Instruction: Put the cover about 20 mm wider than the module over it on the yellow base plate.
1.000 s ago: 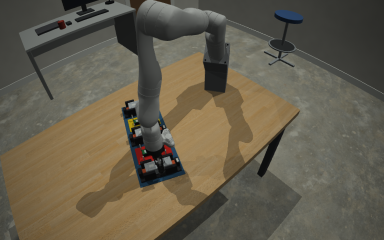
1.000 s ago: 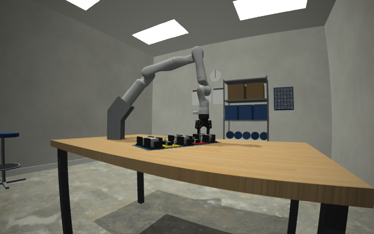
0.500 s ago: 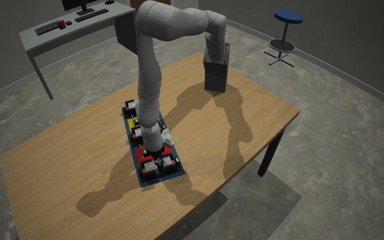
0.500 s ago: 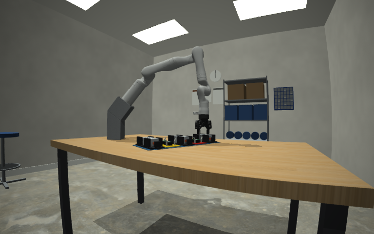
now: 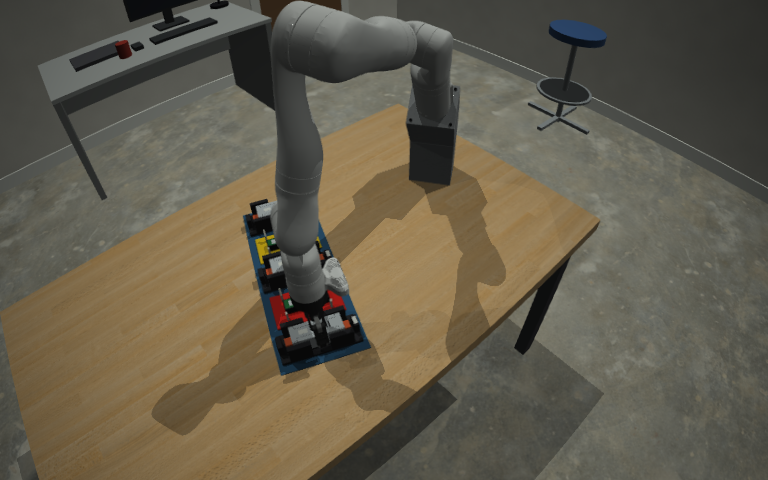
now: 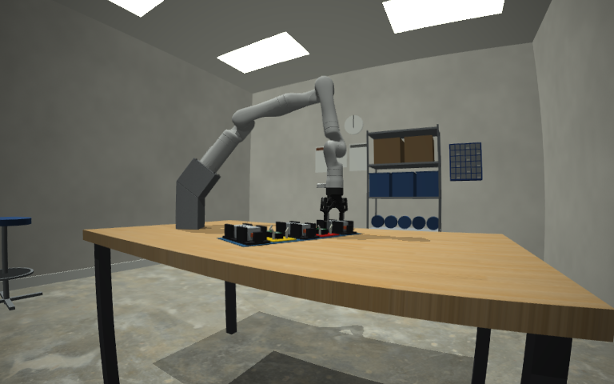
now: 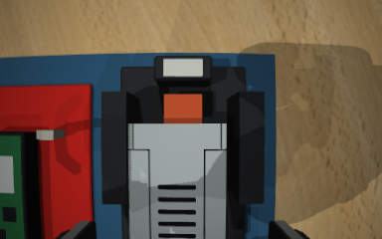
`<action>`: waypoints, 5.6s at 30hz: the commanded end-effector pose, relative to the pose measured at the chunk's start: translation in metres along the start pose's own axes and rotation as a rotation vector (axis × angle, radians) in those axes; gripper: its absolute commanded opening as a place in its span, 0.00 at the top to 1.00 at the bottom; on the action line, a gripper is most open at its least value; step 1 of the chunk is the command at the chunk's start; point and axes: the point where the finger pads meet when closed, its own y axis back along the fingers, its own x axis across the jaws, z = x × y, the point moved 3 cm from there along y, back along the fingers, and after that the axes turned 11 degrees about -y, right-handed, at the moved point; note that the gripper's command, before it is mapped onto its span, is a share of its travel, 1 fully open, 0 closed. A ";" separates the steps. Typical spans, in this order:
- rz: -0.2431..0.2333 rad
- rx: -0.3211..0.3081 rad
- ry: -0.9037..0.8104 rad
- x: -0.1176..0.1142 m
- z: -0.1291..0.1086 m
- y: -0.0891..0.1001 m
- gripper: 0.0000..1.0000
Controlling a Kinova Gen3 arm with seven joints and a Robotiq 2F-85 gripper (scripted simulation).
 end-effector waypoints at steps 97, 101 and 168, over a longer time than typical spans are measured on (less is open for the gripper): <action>0.003 -0.002 -0.004 0.002 0.001 -0.020 1.00; 0.003 -0.002 -0.004 0.002 0.001 -0.020 1.00; 0.002 -0.007 -0.002 0.000 0.004 0.026 1.00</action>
